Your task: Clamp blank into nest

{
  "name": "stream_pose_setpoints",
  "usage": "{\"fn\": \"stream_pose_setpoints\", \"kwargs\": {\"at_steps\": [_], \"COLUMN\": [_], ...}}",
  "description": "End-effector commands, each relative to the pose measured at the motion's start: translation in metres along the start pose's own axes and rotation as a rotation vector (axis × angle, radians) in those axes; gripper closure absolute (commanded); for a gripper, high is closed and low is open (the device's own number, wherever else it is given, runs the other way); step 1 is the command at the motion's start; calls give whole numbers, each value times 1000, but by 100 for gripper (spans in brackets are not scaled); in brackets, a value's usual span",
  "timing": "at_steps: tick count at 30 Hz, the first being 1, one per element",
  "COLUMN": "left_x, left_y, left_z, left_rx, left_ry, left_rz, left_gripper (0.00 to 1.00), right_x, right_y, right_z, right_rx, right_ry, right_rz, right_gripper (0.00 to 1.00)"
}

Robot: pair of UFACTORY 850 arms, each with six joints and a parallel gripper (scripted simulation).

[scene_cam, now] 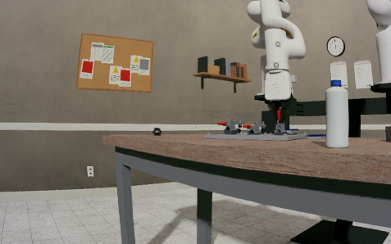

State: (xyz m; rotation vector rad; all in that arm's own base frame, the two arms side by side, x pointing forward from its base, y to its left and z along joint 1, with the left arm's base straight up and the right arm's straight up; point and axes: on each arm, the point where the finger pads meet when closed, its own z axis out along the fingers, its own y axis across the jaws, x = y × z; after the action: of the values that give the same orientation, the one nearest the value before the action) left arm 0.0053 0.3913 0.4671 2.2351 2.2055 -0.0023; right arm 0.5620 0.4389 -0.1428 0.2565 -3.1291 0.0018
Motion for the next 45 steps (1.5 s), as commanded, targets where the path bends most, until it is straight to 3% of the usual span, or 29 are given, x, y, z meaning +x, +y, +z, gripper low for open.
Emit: {"fn": "stream_pose_setpoints", "kwargs": {"at_steps": [1, 45], "left_x": [0, 0], "left_y": [0, 0], "left_z": [-1, -1], "left_rx": [0, 0], "left_ry": [2, 2], "left_rz": [0, 0], "left_gripper": [0, 0], "right_x": [-3, -27], "right_y": [1, 1], "right_z": [-1, 3], "right_rx": [-2, -2], "right_ry": [-4, -4], "right_rz": [0, 0], "right_gripper": [100, 100]}}
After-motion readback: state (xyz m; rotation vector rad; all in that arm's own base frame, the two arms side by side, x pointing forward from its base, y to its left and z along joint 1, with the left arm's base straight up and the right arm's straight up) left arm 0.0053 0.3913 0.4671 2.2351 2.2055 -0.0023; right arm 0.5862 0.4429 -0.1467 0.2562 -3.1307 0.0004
